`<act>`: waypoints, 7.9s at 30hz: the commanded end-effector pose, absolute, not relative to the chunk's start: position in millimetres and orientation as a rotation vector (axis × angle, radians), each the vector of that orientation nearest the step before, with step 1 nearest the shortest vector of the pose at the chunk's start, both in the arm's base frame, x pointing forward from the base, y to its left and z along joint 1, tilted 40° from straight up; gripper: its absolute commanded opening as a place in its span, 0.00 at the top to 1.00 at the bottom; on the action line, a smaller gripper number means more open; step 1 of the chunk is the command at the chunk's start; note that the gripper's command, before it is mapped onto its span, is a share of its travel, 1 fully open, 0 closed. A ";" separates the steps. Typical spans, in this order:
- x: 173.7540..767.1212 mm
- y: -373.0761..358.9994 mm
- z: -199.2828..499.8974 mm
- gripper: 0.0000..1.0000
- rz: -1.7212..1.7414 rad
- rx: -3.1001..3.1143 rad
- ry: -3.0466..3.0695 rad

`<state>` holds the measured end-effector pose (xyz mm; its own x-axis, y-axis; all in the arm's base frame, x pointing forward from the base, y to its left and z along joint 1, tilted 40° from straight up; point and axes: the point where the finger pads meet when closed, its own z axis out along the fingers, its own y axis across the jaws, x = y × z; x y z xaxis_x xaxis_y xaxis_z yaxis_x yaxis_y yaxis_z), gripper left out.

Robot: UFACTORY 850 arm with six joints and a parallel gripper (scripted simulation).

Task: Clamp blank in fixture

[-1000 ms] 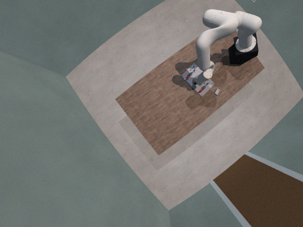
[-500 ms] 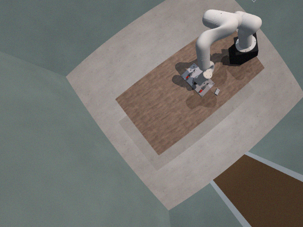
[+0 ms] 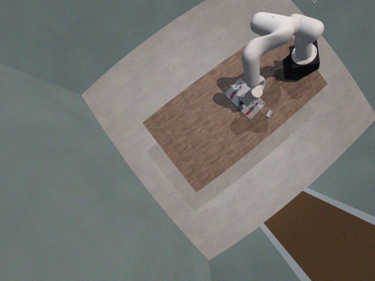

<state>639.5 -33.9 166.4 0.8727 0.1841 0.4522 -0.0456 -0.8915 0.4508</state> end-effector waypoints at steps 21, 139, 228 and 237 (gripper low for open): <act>640.9 -34.6 165.2 1.00 0.688 2.586 0.101; 646.3 -39.2 156.7 1.00 0.688 2.586 0.101; 612.6 -10.5 210.0 0.00 0.688 2.586 0.101; 612.6 -10.5 210.0 0.00 0.688 2.586 0.101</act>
<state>612.2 -10.8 209.3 0.8728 0.1839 0.4521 -0.0456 -0.8915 0.4507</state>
